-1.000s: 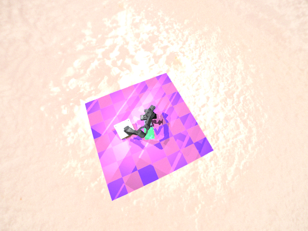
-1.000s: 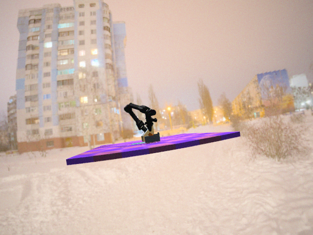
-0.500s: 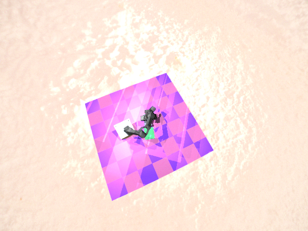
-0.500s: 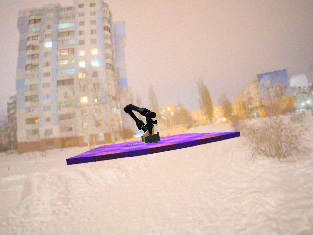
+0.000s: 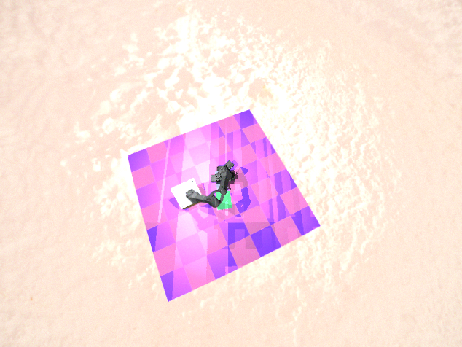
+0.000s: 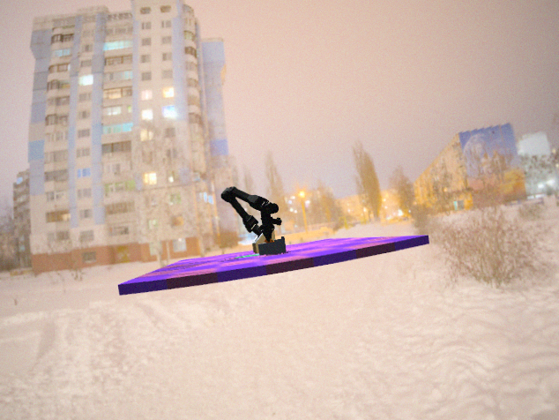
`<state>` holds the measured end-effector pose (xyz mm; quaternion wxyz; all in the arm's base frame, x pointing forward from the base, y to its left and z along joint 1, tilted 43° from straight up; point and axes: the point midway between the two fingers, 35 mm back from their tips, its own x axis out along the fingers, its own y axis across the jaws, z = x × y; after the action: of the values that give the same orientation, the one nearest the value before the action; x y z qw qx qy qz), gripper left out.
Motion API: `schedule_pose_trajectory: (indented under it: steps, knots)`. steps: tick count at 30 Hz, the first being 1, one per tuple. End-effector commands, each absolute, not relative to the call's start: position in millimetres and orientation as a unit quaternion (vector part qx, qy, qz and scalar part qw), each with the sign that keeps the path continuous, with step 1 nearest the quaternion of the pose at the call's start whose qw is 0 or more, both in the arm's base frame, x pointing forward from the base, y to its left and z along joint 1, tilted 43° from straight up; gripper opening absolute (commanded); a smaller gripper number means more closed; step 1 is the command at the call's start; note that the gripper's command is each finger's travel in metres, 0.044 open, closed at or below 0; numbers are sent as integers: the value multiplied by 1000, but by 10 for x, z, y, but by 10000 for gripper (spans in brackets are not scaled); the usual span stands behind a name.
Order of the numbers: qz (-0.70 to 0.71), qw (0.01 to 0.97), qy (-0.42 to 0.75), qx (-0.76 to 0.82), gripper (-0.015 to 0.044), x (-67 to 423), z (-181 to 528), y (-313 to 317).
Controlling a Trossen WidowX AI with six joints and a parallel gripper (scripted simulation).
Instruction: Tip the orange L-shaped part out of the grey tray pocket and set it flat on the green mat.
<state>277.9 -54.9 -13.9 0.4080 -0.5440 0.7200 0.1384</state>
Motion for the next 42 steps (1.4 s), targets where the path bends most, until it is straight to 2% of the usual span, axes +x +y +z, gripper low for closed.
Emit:
schedule_pose_trajectory:
  steps: [1, 2, 12, 15, 42]
  knots:
    - [138, 409, 720, -544, 175, 2782, -134, -547]
    - [138, 409, 720, -544, 149, 2782, -134, -547]
    - [138, 409, 720, -544, 82, 2782, -134, -547]
    - [138, 409, 720, -544, 3, 2782, -134, -547]
    - [140, 404, 721, -545, 0, 2797, 93, -326]
